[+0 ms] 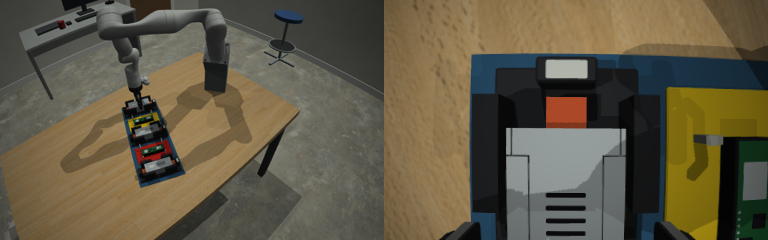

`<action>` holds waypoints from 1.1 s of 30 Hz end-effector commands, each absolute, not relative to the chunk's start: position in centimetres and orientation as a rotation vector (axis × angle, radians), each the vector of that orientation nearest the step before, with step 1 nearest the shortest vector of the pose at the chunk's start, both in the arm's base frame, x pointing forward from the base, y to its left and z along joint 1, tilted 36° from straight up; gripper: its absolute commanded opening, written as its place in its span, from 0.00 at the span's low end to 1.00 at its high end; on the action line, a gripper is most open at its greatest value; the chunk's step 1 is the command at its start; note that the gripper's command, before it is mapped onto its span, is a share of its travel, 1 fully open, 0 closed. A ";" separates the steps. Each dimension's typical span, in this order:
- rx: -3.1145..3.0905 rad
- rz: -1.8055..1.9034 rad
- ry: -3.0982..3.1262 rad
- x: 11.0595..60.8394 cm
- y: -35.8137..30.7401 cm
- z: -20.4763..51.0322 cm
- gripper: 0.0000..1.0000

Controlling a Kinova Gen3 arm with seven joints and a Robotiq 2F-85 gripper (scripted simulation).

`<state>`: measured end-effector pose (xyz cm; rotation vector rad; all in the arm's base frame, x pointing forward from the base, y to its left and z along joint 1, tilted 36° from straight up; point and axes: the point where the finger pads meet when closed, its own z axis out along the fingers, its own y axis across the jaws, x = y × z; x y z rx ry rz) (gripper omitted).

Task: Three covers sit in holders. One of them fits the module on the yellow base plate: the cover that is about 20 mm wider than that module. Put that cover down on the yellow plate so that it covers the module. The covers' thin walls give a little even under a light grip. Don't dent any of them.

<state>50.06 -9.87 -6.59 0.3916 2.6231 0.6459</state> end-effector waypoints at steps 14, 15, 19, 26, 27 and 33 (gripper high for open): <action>0.391 0.635 2.616 47.8 -12.2 -2.0 1.00; 0.392 0.636 2.616 47.5 -12.4 -1.5 1.00; 0.397 0.638 2.615 46.5 -13.3 0.5 1.00; 0.401 0.640 2.614 45.7 -14.0 1.9 1.00; 0.401 0.640 2.614 45.7 -14.0 1.9 1.00; 0.394 0.636 2.615 46.0 -13.8 1.5 1.00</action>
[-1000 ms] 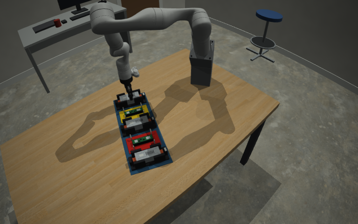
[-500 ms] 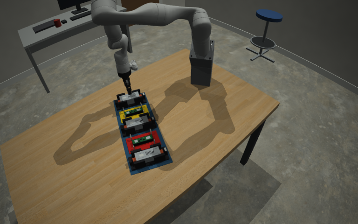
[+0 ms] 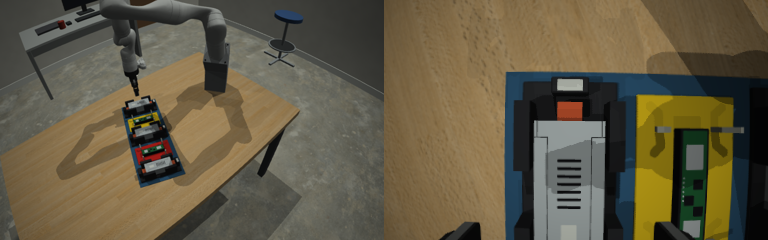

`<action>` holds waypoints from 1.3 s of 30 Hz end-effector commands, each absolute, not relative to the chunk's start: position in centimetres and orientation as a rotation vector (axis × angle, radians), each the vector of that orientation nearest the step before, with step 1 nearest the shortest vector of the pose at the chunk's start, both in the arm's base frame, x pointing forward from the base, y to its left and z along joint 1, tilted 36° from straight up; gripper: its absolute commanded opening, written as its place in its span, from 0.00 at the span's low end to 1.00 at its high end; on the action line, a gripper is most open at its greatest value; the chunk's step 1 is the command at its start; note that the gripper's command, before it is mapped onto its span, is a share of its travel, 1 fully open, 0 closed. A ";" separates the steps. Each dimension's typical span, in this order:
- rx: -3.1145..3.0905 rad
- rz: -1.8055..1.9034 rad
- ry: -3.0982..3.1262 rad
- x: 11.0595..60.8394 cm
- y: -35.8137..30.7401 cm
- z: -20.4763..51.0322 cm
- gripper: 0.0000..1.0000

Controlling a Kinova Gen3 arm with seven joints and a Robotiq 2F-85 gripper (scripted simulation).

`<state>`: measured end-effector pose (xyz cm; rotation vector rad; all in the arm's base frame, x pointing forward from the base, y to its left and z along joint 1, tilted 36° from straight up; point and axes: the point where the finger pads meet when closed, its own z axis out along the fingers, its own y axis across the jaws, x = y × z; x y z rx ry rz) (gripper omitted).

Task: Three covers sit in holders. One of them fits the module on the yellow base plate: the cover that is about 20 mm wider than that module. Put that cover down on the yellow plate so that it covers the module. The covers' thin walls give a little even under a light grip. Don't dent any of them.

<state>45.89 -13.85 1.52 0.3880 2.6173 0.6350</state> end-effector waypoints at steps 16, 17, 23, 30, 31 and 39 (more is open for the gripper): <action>0.401 0.638 2.614 46.1 -13.7 1.2 1.00; 0.401 0.639 2.614 46.1 -13.7 1.1 1.00; 0.401 0.639 2.613 46.4 -13.4 0.7 1.00; 0.401 0.639 2.613 46.4 -13.4 0.7 1.00; 0.414 0.647 2.614 46.2 -13.4 0.8 1.00; 0.403 0.640 2.614 46.6 -13.3 0.5 1.00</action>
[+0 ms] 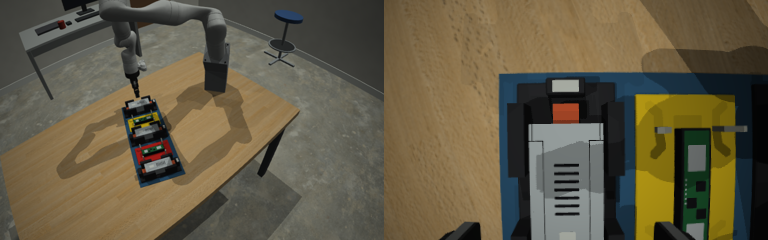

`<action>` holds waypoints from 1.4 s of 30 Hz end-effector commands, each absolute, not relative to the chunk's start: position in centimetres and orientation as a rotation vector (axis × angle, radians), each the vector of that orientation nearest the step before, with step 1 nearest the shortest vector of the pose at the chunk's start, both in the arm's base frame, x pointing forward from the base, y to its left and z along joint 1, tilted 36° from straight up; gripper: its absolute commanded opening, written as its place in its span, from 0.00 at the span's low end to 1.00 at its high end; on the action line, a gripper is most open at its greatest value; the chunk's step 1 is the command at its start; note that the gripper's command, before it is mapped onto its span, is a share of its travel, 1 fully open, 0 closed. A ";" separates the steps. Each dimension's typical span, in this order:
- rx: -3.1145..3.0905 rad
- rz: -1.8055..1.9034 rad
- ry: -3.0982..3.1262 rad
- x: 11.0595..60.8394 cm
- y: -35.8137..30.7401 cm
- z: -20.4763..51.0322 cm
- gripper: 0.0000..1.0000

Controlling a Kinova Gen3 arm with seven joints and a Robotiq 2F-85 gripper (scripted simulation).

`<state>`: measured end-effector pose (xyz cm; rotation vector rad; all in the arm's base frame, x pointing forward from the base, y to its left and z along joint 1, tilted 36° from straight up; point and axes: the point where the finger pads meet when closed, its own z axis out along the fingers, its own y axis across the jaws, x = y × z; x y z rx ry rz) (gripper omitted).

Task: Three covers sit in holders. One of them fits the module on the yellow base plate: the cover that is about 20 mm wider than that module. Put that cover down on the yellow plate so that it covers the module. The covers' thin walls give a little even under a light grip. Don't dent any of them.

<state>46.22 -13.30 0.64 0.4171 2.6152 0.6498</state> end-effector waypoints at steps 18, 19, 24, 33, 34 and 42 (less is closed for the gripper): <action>0.415 0.648 2.614 46.4 -13.3 0.6 1.00; 0.415 0.648 2.614 46.4 -13.3 0.6 1.00; 0.415 0.648 2.614 46.4 -13.3 0.6 1.00; 0.404 0.641 2.614 47.2 -9.2 2.9 1.00; 0.403 0.640 2.614 47.3 -8.7 3.2 1.00; 0.401 0.639 2.613 47.4 -8.2 3.5 1.00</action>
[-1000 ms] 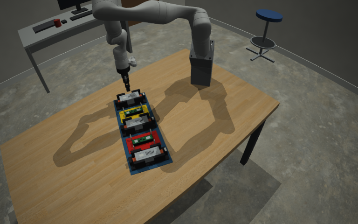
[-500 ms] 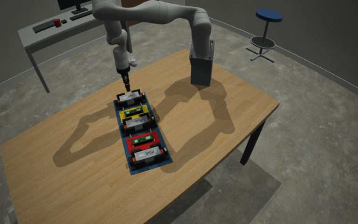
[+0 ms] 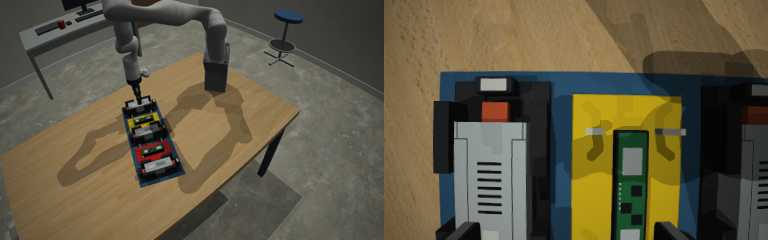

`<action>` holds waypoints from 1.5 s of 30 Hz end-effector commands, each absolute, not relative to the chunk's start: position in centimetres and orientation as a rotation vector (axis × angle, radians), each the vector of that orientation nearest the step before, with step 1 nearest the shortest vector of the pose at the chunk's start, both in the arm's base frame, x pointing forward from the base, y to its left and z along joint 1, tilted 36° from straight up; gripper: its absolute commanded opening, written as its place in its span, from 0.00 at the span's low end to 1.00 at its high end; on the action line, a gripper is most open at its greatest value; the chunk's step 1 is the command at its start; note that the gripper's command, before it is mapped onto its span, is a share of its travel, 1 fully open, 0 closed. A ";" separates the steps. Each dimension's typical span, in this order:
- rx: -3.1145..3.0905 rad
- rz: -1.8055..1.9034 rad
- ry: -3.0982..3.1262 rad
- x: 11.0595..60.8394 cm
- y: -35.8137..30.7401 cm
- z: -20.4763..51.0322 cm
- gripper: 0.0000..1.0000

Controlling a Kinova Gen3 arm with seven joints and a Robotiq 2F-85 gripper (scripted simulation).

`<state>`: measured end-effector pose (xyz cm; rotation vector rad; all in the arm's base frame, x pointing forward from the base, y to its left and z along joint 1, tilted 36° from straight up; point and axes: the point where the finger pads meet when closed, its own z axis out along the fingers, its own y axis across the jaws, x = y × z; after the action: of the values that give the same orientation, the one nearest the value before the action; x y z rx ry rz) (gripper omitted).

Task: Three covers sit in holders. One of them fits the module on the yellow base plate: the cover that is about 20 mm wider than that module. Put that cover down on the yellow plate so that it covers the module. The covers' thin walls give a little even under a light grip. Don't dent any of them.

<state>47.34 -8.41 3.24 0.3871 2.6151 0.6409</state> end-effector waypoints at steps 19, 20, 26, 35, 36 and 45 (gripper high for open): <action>0.393 0.640 2.612 48.7 -2.6 6.6 1.00; 0.394 0.640 2.612 48.8 -2.1 6.9 1.00; 0.400 0.640 2.613 49.4 0.9 8.7 1.00; 0.404 0.642 2.610 49.6 1.6 9.1 1.00; 0.404 0.641 2.610 49.7 2.2 9.4 1.00; 0.401 0.640 2.613 50.6 6.3 11.7 1.00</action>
<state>50.12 4.86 10.70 0.4214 2.6116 0.6414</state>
